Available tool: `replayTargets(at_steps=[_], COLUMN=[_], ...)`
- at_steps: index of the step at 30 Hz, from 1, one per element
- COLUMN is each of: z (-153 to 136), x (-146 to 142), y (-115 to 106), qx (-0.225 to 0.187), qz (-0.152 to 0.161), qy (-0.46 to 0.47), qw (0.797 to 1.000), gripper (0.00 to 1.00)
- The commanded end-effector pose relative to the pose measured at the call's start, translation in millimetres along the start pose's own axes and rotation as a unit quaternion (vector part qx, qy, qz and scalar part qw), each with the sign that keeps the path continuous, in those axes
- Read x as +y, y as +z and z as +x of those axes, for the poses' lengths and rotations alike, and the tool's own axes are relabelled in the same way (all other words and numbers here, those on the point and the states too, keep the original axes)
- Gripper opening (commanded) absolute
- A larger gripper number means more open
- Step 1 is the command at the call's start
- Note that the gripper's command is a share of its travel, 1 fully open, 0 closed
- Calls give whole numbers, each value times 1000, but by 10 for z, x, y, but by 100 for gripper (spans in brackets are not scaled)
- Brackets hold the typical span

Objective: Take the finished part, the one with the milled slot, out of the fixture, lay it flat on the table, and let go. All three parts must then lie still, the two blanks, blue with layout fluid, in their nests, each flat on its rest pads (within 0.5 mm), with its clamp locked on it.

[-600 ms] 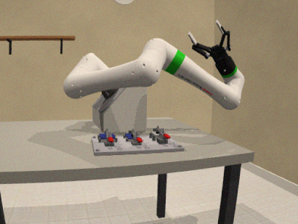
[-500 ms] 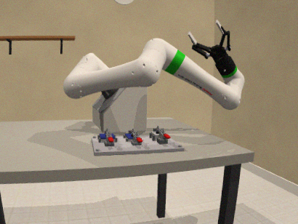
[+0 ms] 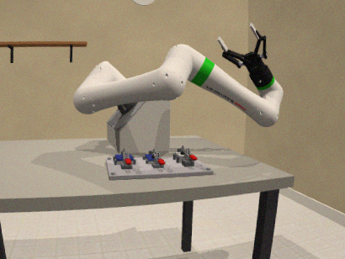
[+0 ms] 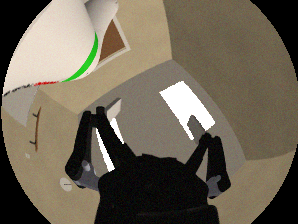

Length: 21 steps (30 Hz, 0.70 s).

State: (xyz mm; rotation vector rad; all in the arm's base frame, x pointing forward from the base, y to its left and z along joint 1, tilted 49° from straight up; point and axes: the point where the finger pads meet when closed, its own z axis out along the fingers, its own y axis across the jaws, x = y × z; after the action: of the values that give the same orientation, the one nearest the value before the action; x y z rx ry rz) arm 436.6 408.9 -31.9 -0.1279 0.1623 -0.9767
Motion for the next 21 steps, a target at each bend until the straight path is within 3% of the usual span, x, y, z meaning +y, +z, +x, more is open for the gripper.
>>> replayTargets(at_steps=[1,4,14,16,17,21], z=[3,56,587,587,769,1009], x=[8,112,782,782,926,1075], y=[9,102,756,756,917,1099], qx=[1,9,89,89,115,150], qz=[0,-8,-54,-54,-63,-71], qy=[0,0,3,3,5,9], qw=[1000,1000,995,995,991,986], gripper=[100,100,100,100,100,100])
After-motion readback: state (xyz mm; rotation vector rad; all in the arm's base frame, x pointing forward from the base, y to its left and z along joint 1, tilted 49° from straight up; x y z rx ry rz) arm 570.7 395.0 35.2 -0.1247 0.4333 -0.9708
